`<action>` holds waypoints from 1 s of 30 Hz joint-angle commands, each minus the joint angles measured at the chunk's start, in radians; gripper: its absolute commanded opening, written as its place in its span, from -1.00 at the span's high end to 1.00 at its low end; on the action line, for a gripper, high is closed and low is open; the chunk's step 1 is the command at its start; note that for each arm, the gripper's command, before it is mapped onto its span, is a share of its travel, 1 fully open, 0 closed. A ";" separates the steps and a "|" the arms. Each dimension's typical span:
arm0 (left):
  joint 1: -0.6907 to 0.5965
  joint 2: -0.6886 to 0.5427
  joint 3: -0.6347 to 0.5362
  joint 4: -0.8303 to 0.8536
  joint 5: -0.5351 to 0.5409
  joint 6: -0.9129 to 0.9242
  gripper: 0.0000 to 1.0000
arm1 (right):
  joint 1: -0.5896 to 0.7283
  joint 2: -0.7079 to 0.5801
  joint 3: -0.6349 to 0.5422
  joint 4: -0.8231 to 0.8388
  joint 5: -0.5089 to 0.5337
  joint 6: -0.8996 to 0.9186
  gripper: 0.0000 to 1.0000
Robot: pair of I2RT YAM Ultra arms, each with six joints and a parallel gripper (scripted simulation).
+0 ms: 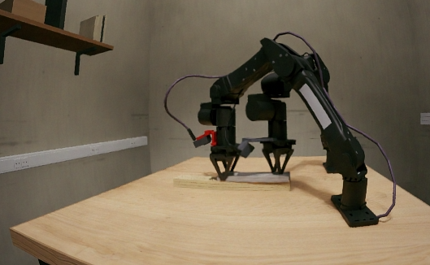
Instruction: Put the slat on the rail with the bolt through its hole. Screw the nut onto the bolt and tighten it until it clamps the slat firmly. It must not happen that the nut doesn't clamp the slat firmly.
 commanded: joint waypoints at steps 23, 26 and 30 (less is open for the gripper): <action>0.000 -0.008 0.005 0.001 0.000 0.000 -0.45 | 0.000 -0.014 0.041 -0.057 -0.001 0.000 0.32; 0.000 -0.008 0.005 0.001 0.000 0.000 -0.45 | 0.000 -0.005 0.024 -0.031 0.000 0.000 0.32; 0.000 -0.008 0.005 0.001 0.000 0.000 -0.45 | 0.000 -0.005 0.024 -0.031 0.000 0.000 0.32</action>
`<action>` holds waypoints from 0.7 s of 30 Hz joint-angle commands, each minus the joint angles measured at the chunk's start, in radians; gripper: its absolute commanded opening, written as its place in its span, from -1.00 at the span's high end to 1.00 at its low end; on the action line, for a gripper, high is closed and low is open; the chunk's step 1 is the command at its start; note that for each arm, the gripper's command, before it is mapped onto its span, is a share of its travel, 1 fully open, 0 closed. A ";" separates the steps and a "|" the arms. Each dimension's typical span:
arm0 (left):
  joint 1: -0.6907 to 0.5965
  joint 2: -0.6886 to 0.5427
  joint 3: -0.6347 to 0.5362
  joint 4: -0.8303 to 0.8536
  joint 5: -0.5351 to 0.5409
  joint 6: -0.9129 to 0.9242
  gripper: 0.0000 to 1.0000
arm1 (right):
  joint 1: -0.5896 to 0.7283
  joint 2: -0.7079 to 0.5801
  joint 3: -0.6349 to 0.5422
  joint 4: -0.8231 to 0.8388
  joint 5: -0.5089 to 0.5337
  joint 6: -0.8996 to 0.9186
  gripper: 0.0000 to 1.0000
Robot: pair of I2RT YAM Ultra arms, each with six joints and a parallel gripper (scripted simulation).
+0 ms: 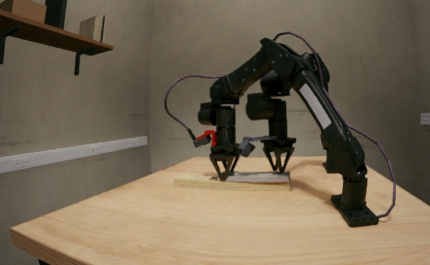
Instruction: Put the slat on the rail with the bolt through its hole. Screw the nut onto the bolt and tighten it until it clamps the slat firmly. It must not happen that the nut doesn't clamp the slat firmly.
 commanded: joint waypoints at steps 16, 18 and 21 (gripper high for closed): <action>0.000 -0.008 0.005 0.001 0.000 0.000 -0.45 | 0.000 -0.007 0.005 0.001 0.000 0.000 0.78; 0.000 -0.008 0.005 0.001 0.000 0.000 -0.45 | 0.000 -0.007 0.005 0.001 0.000 0.000 0.78; 0.000 -0.008 0.005 0.001 0.000 0.000 -0.45 | 0.000 -0.007 0.005 0.001 0.000 0.000 0.78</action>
